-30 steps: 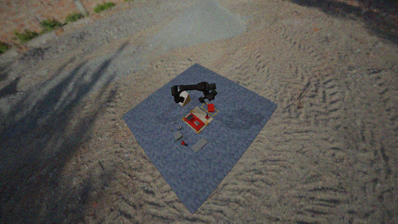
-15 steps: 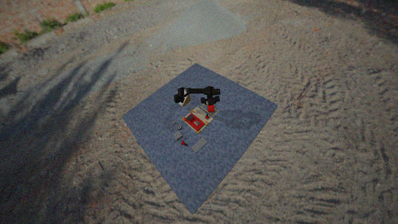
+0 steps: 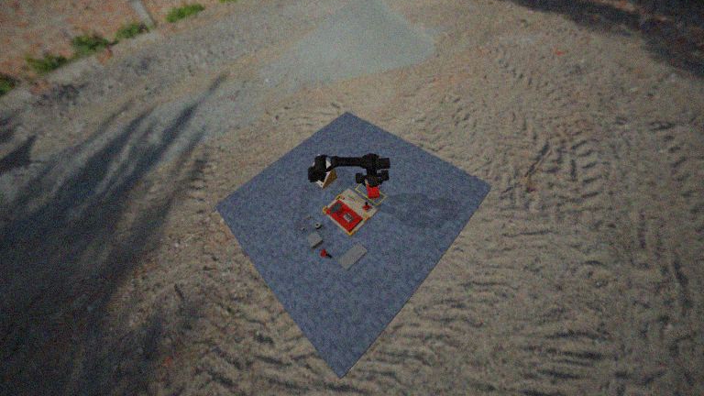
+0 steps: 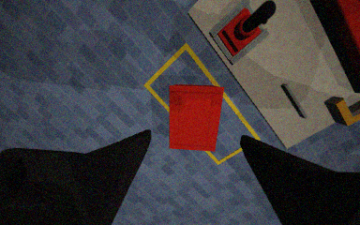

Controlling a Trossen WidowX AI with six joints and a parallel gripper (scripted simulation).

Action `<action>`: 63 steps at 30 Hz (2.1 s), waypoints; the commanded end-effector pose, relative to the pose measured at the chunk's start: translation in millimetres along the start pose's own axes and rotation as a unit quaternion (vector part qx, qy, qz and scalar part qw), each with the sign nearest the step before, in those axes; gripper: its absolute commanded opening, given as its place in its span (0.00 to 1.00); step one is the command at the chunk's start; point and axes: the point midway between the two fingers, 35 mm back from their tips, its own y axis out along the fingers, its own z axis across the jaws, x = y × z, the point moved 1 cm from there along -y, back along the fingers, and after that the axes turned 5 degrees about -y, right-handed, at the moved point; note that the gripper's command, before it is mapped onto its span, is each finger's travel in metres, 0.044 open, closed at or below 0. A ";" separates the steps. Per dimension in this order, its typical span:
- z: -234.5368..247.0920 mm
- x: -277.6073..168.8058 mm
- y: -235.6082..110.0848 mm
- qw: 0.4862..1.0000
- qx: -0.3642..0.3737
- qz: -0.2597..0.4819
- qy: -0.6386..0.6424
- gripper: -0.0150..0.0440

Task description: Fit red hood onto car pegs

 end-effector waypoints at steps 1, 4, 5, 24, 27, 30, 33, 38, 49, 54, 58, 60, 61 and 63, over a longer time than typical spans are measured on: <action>-0.4 -0.7 3.2 1.000 -0.001 0.001 -0.001 1.00; -0.4 -0.7 5.0 1.000 -0.001 0.001 -0.001 1.00; -0.3 -0.7 5.6 1.000 -0.001 0.001 -0.001 1.00; 0.1 -1.1 16.9 1.000 -0.001 0.001 -0.001 1.00; 0.1 -1.2 18.7 1.000 -0.001 0.001 -0.001 1.00; 0.1 -1.3 20.5 1.000 -0.001 0.001 -0.001 1.00; 0.1 -1.4 22.3 1.000 -0.001 0.001 -0.001 1.00; 0.1 -1.5 25.3 1.000 -0.002 0.001 -0.001 1.00; -0.2 -2.0 32.0 1.000 -0.002 0.001 -0.001 1.00; -0.3 -2.2 35.0 1.000 -0.002 0.001 -0.001 1.00; -0.5 -2.4 37.4 1.000 -0.002 0.001 -0.001 1.00; -0.6 -2.5 38.6 1.000 -0.002 0.001 -0.001 1.00; -0.7 -2.6 39.2 1.000 -0.002 0.001 -0.001 1.00; -0.8 -2.7 40.3 1.000 -0.002 0.001 -0.001 1.00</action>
